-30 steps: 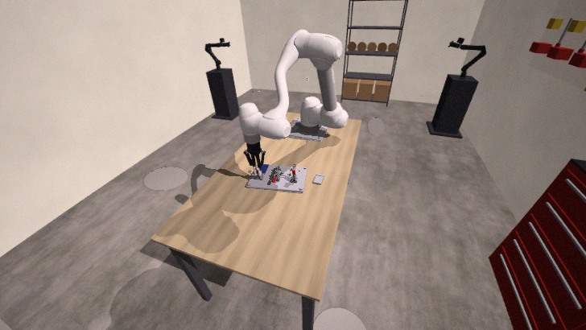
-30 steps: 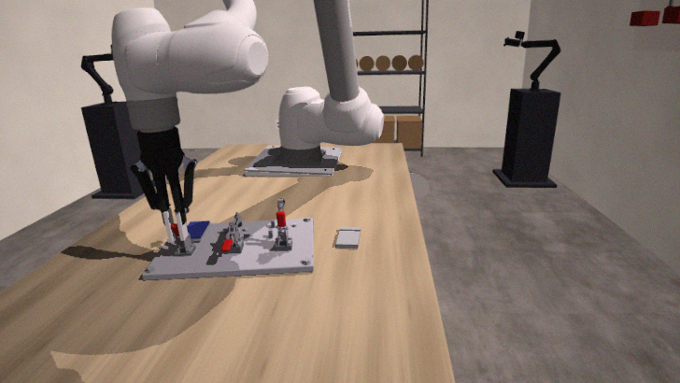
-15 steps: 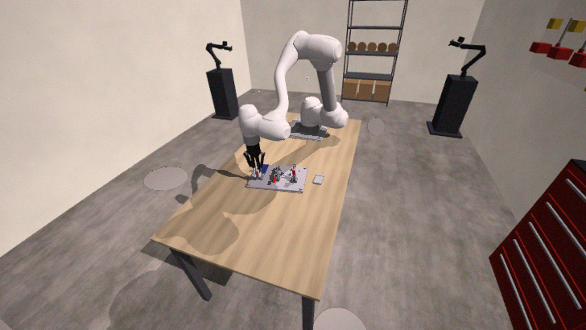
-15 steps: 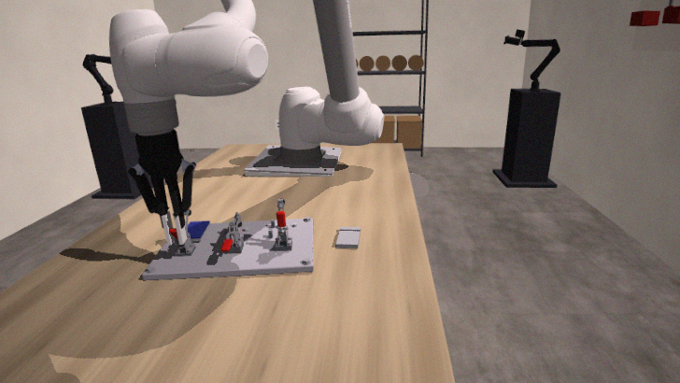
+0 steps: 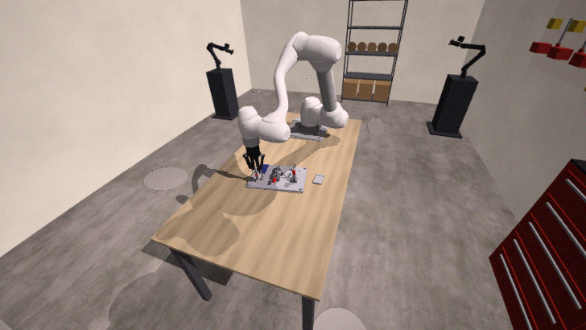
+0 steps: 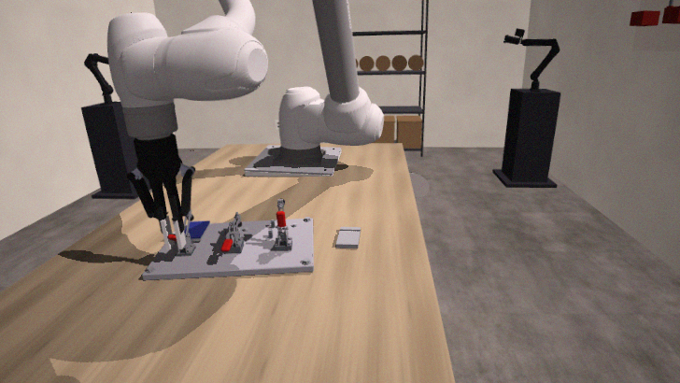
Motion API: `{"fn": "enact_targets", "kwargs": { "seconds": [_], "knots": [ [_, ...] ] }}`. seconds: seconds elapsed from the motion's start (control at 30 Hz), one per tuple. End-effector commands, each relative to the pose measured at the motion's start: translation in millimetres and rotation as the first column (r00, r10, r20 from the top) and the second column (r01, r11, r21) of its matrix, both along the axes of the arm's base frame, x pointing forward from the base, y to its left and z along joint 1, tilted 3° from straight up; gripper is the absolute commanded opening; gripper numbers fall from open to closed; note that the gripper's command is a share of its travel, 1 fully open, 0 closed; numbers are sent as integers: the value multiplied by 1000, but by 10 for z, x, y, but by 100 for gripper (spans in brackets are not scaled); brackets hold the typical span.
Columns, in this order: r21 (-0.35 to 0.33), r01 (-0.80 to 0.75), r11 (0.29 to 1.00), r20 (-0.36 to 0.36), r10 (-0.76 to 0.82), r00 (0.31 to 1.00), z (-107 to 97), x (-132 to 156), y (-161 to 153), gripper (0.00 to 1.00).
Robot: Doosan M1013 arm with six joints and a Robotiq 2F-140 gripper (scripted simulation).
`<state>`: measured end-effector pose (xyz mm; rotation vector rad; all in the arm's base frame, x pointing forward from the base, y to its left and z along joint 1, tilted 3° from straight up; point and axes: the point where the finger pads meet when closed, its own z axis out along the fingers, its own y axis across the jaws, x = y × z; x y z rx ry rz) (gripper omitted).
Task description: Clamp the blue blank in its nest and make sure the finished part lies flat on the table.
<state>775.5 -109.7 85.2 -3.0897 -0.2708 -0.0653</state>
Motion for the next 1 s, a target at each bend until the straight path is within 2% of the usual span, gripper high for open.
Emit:
{"fn": "enact_targets", "kwargs": {
  "seconds": [0.0, 0.97],
  "knots": [
    [0, 0, 1000, 0, 0, 1000, -16, 17, 4, 0],
    [0, 0, 1000, 0, 0, 1000, -150, 120, 27, 0]
  ]
}}
